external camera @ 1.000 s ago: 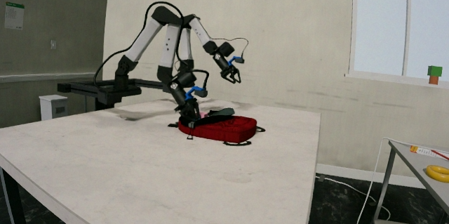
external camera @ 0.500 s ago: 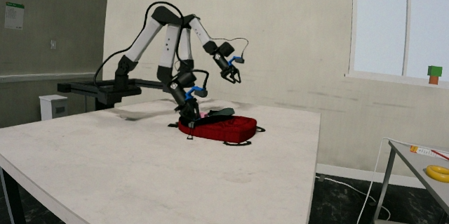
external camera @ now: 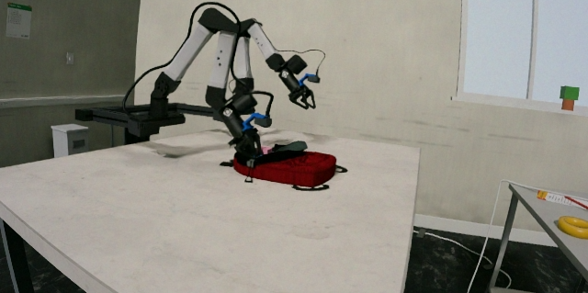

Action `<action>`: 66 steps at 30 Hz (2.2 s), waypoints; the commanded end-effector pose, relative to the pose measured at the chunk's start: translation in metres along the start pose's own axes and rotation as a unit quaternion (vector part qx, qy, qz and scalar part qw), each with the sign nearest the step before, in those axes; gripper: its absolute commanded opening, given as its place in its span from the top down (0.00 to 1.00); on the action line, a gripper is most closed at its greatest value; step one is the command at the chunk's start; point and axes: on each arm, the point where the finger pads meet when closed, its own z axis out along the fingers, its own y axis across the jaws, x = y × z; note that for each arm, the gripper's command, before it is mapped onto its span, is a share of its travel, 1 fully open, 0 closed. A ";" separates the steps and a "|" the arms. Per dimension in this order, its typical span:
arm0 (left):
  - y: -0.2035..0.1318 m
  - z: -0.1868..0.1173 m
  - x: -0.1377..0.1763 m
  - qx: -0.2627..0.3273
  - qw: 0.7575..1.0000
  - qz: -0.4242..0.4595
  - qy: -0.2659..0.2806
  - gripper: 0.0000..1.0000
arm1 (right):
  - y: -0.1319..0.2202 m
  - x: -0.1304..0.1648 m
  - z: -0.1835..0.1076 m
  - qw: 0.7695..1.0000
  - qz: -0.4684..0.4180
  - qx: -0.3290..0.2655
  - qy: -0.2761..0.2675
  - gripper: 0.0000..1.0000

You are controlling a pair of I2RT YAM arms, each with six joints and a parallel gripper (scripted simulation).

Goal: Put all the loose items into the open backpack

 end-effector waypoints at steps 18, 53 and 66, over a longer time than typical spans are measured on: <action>-0.002 -0.002 -0.006 0.003 1.000 0.003 -0.009 0.10 | 0.004 -0.007 0.001 1.000 0.003 -0.003 -0.007 0.85; -0.002 -0.002 -0.006 0.003 1.000 0.003 -0.009 0.10 | 0.004 -0.007 0.001 1.000 0.003 -0.003 -0.008 0.75; -0.002 -0.002 -0.006 0.003 1.000 0.003 -0.009 0.10 | 0.004 -0.007 0.001 1.000 0.003 -0.003 -0.008 0.64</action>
